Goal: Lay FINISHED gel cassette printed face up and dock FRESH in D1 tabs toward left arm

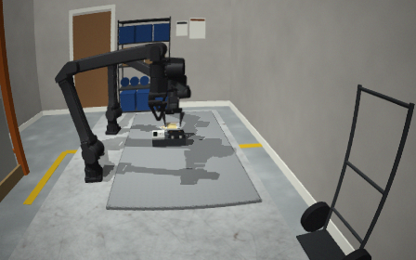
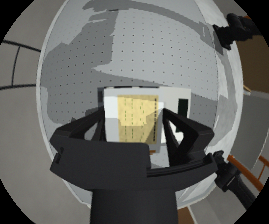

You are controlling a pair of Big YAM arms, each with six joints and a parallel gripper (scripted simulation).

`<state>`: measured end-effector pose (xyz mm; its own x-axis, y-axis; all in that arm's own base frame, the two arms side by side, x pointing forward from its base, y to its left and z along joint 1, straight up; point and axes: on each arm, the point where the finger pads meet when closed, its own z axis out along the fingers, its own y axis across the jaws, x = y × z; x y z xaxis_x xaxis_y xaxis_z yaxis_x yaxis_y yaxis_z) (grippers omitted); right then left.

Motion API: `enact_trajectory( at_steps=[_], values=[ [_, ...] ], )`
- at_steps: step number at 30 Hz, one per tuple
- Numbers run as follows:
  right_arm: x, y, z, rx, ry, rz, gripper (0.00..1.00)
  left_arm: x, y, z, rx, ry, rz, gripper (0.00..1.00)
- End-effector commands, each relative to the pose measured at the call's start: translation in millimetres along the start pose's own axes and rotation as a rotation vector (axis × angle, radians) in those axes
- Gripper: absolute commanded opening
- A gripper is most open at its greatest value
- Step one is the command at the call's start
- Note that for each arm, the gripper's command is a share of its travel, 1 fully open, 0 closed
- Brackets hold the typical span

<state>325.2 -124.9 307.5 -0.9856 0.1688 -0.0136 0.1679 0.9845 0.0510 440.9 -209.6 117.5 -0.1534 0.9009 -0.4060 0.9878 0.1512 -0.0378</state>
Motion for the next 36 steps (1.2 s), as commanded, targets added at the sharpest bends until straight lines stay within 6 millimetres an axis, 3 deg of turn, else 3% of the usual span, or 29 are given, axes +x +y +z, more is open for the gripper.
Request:
enact_trajectory(
  at_steps=[1, 36],
  values=[
    [-10.5, -1.9, -18.1, 0.001, -0.018, -0.007, 1.0, -18.5, 15.8, -16.3, -0.036, -0.018, 0.012, 0.0],
    [-10.5, -1.9, -18.1, 0.001, -0.018, -0.007, 1.0, -22.6, 19.4, -19.9, -0.072, -0.036, 0.023, 0.0]
  ],
)
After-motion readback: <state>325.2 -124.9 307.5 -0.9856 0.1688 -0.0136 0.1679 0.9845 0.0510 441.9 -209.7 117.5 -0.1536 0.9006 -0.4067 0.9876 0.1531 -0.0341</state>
